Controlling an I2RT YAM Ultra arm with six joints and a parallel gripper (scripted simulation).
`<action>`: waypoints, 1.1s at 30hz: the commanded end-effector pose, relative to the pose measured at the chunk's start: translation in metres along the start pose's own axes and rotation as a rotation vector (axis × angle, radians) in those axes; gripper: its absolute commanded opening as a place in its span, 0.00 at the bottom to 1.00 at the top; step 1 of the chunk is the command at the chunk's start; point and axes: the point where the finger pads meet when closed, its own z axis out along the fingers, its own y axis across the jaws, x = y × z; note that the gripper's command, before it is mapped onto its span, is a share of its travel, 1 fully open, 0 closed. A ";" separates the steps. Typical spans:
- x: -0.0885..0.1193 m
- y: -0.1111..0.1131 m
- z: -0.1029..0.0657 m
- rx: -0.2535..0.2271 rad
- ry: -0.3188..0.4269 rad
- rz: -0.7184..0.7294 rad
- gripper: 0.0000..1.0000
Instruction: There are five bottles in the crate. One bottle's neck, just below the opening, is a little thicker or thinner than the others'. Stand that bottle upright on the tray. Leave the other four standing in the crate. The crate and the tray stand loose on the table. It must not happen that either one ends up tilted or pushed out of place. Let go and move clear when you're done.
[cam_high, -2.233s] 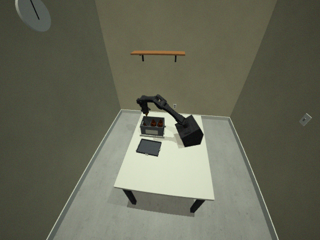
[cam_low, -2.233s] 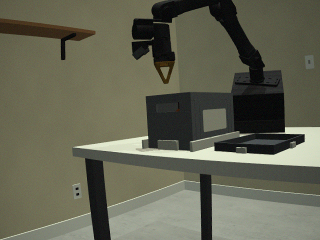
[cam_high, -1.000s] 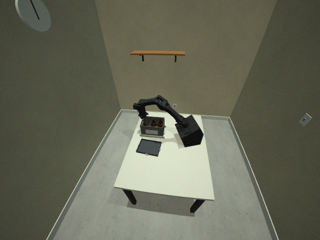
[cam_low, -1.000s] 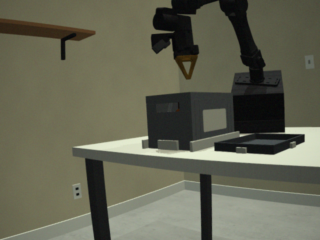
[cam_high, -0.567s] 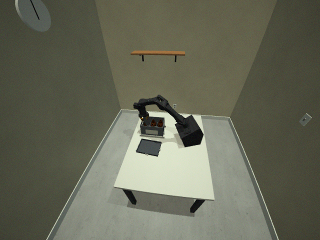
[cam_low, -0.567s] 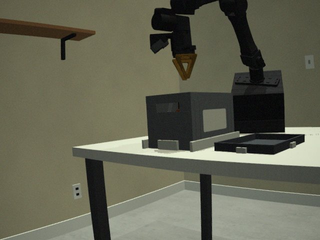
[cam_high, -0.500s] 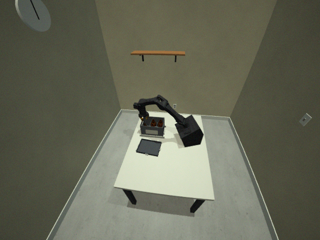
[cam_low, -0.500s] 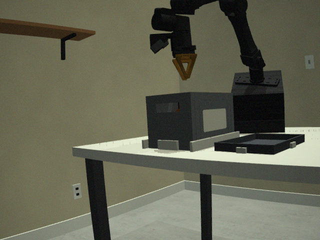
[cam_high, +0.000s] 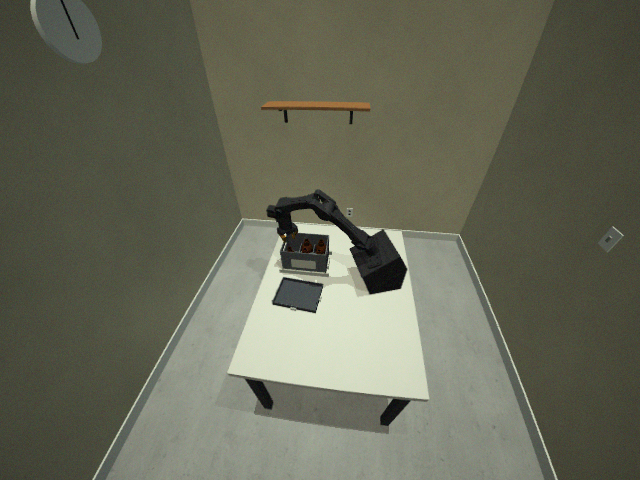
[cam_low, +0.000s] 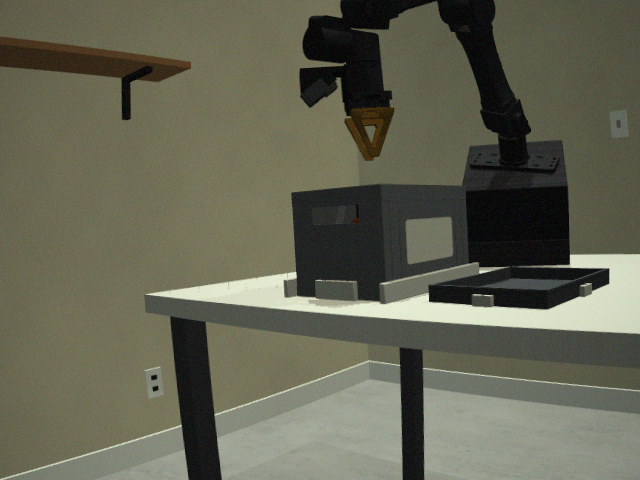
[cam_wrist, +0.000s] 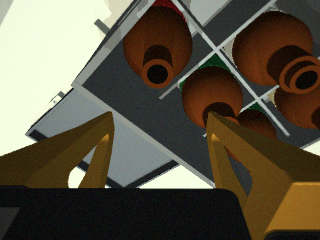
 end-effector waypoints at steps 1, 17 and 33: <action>-0.014 0.008 -0.024 -0.031 -0.082 -0.008 0.61; -0.014 0.008 -0.024 -0.032 -0.081 -0.008 0.61; -0.004 0.001 -0.001 -0.008 -0.036 0.001 0.61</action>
